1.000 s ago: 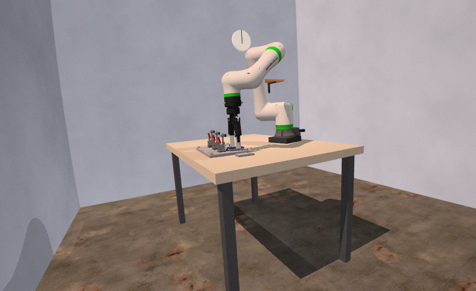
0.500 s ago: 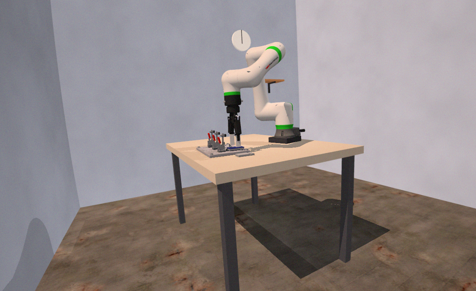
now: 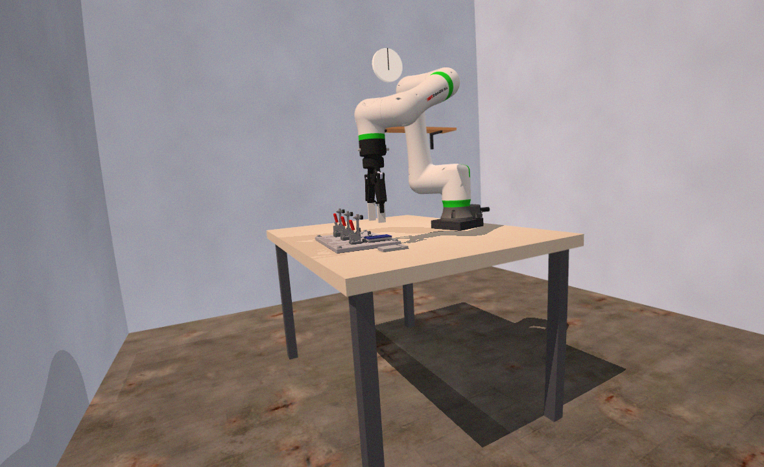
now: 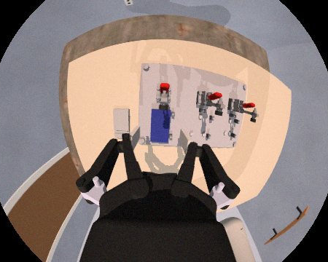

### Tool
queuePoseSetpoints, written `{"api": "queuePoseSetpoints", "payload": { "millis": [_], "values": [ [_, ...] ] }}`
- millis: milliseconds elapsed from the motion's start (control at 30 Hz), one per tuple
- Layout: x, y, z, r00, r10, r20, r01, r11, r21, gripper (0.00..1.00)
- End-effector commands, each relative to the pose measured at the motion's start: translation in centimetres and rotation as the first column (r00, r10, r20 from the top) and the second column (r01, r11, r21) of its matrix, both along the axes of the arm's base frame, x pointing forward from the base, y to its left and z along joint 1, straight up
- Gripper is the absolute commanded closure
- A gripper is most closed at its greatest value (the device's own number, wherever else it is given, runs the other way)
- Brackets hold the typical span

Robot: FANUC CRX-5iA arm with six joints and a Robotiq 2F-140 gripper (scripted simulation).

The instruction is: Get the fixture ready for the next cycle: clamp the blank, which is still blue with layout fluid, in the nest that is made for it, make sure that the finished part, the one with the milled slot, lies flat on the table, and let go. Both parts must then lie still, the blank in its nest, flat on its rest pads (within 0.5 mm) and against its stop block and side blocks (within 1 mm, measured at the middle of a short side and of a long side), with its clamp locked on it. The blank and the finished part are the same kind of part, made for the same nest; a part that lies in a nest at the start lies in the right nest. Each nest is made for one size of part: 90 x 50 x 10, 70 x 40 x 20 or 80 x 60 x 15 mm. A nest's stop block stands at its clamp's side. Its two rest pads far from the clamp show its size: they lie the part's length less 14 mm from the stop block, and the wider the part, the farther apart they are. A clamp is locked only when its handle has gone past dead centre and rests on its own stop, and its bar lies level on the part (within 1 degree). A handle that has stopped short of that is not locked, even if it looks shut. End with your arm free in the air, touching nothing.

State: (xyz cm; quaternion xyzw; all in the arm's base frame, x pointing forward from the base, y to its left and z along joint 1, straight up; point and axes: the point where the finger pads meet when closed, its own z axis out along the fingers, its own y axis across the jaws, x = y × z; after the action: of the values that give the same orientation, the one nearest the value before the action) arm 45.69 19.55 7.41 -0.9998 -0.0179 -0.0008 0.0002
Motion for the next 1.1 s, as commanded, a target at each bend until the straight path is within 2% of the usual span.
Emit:
{"api": "queuePoseSetpoints", "payload": {
  "millis": [0,500,533,1067],
  "values": [
    [0.01,0.01,0.51,1.000,0.000,0.000,0.000,1.000,0.000,0.42],
    [0.01,0.01,0.67,1.000,0.000,0.000,0.000,1.000,0.000,0.42],
    [0.01,0.01,0.67,1.000,0.000,0.000,0.000,1.000,0.000,1.00],
    [0.01,0.01,0.67,1.000,0.000,0.000,0.000,1.000,0.000,1.00]
  ]
}}
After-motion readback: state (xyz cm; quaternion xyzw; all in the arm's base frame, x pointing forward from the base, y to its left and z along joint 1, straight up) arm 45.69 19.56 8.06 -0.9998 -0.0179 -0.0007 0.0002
